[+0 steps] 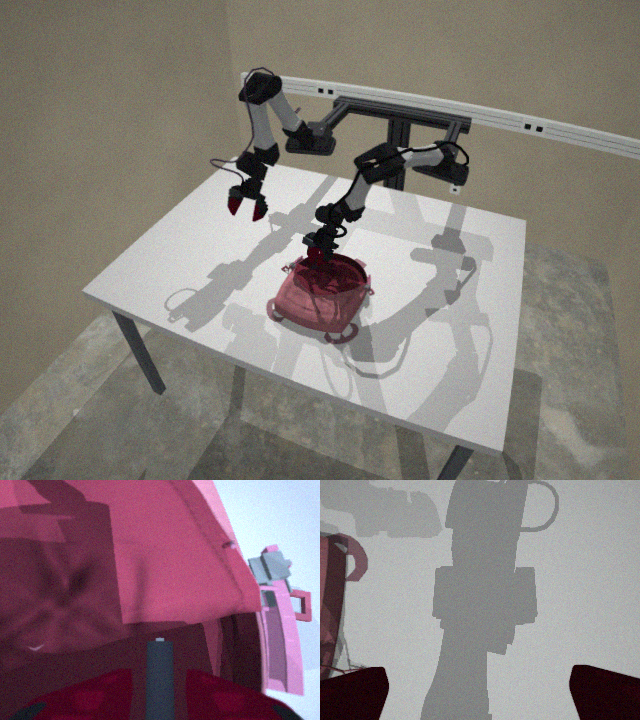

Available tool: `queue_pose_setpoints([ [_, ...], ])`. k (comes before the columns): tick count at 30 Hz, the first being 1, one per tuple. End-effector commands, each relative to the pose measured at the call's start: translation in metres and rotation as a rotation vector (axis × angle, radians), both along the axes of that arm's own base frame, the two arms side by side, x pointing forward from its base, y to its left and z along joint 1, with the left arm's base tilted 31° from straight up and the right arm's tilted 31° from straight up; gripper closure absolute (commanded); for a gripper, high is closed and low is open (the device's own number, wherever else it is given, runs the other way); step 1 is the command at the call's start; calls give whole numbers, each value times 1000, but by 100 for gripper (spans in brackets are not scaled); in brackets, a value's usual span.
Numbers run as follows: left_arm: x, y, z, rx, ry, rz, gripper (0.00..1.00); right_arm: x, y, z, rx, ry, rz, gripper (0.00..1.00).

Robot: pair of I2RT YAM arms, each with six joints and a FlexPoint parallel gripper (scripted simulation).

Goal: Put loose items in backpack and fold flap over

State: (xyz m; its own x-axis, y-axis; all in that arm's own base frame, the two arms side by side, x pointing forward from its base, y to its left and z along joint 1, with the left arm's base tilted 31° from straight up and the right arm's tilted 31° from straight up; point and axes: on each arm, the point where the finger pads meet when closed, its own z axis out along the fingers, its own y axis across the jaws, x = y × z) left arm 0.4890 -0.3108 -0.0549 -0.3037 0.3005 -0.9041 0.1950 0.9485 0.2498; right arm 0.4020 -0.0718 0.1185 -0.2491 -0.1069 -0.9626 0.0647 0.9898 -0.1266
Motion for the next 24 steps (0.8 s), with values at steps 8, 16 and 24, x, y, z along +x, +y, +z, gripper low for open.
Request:
queue_pose_setpoints([
  [8, 13, -8, 37, -45, -50, 3, 72, 1, 0, 3, -5, -7, 6, 10],
  [16, 13, -9, 38, -45, -51, -2, 72, 1, 0, 3, -5, -7, 6, 10],
  [24, 13, -11, 38, -45, -51, -5, 72, 1, 0, 3, -5, -7, 6, 10],
])
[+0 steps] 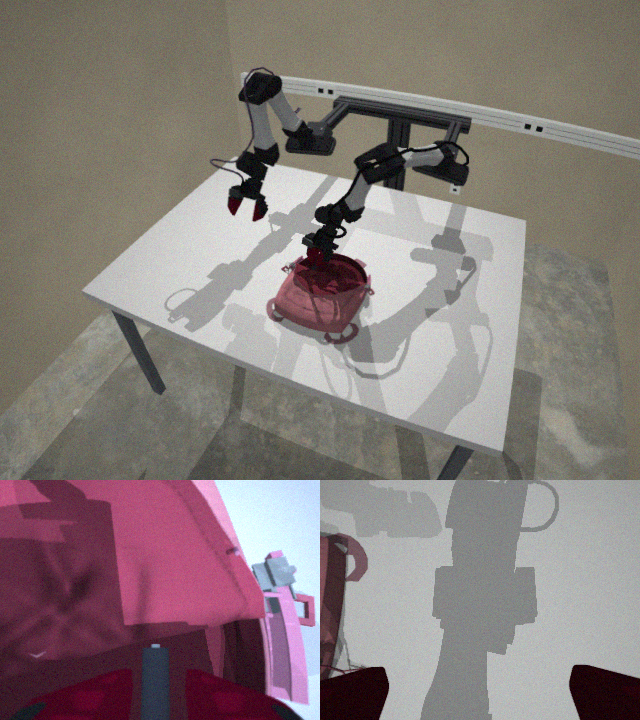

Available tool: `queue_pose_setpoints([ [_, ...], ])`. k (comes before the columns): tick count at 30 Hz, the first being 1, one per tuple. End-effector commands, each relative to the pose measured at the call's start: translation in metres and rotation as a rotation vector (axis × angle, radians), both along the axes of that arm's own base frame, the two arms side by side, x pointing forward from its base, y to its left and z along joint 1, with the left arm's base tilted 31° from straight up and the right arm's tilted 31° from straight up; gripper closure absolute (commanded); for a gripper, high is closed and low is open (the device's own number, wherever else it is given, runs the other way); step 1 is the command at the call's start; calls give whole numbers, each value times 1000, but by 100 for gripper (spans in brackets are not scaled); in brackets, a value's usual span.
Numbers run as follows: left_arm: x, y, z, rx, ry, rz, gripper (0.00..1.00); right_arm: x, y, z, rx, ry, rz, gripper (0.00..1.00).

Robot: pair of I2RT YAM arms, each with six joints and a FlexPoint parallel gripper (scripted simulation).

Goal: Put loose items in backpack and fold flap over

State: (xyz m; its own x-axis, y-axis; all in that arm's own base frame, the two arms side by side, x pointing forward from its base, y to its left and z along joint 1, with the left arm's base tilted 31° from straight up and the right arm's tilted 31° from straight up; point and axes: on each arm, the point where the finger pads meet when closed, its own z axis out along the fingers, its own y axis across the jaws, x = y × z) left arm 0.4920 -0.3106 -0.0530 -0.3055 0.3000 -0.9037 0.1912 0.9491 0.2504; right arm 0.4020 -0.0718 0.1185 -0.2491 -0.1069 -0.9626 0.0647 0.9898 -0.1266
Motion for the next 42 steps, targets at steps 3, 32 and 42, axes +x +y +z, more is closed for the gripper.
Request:
queue_pose_setpoints([
  [3, 11, -11, 36, -46, -51, -9, 72, 1, 0, 3, -5, -7, 6, 10],
  [32, 11, -11, 37, -48, -53, -9, 72, 1, 0, 3, -5, -7, 6, 10],
  [42, -5, -15, 31, -49, -51, -15, 72, 1, 0, 3, -5, -7, 6, 10],
])
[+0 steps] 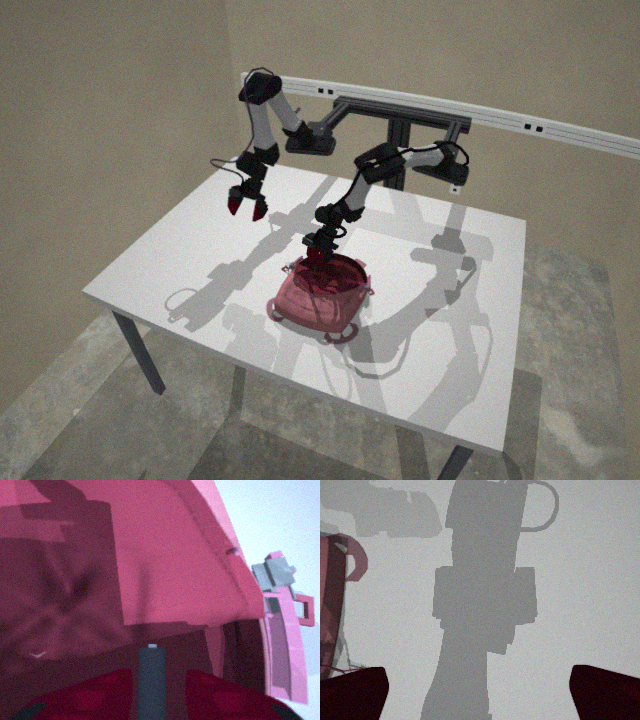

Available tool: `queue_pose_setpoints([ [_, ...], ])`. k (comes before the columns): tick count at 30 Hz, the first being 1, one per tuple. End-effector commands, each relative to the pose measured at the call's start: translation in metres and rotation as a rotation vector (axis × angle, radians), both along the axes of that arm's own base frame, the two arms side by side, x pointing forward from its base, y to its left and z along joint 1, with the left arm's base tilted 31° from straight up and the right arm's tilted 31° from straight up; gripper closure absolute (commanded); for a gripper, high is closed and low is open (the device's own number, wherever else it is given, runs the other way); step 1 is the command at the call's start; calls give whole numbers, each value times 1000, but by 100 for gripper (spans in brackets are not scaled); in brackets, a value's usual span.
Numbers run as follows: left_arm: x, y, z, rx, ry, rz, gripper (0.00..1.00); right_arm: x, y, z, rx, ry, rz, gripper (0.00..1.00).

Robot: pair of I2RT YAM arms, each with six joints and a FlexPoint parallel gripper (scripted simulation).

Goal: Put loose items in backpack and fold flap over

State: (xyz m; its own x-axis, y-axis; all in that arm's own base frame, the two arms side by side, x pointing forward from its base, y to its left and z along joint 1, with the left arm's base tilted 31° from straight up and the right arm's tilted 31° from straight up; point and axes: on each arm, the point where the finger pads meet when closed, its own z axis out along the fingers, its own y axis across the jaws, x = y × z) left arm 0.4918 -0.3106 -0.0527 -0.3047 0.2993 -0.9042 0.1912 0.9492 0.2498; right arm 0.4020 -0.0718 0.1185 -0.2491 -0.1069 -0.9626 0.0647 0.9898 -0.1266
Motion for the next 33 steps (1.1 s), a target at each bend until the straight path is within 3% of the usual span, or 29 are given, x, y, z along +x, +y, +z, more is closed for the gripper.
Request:
queue_pose_setpoints([
  [1, -6, -15, 32, -48, -50, -14, 72, 1, 0, 3, -5, -7, 6, 10],
  [33, -3, -14, 42, -53, -56, -7, 72, 1, 0, 3, -5, -7, 6, 10],
])
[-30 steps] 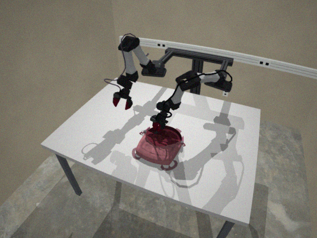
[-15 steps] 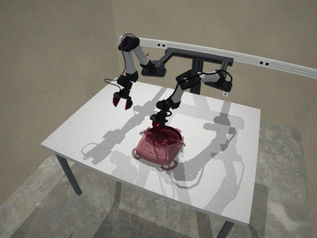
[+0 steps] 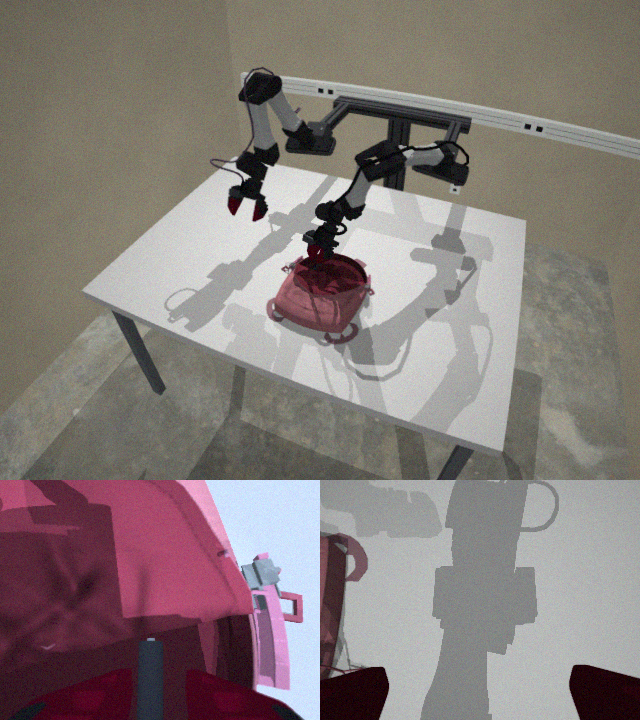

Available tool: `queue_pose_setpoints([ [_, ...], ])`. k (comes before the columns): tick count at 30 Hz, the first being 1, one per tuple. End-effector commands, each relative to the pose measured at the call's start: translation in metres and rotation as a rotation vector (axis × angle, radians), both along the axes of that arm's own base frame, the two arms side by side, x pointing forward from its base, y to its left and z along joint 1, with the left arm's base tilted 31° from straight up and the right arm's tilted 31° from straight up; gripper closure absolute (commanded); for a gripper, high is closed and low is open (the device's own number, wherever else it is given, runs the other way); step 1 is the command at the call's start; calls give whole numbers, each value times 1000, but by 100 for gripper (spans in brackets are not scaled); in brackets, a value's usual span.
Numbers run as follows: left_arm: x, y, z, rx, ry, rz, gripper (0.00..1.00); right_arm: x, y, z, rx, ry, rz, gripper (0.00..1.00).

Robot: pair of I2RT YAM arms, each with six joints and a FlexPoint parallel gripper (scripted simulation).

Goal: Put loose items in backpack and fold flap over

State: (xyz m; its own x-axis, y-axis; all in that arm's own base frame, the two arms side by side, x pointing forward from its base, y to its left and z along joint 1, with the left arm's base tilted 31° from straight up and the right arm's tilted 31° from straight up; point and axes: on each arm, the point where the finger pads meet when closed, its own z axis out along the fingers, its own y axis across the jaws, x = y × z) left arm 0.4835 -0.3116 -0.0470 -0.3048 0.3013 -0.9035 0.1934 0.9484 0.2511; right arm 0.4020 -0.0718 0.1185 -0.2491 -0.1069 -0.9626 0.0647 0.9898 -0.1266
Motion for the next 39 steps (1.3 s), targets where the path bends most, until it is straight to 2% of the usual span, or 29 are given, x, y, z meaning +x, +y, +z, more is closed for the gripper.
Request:
queue_pose_setpoints([
  [1, 6, -13, 36, -54, -56, -5, 72, 1, 0, 3, -5, -7, 6, 10],
  [17, 6, -13, 36, -54, -56, -5, 72, 1, 0, 3, -5, -7, 6, 10],
  [18, 6, -13, 36, -54, -56, -5, 29, 1, 0, 3, -5, -7, 6, 10],
  [30, 12, -11, 37, -46, -47, -6, 29, 1, 0, 3, -5, -7, 6, 10],
  [31, -1, -15, 34, -47, -48, -16, 29, 1, 0, 3, -5, -7, 6, 10],
  [39, -20, -12, 40, -50, -49, -12, 29, 1, 0, 3, -5, -7, 6, 10],
])
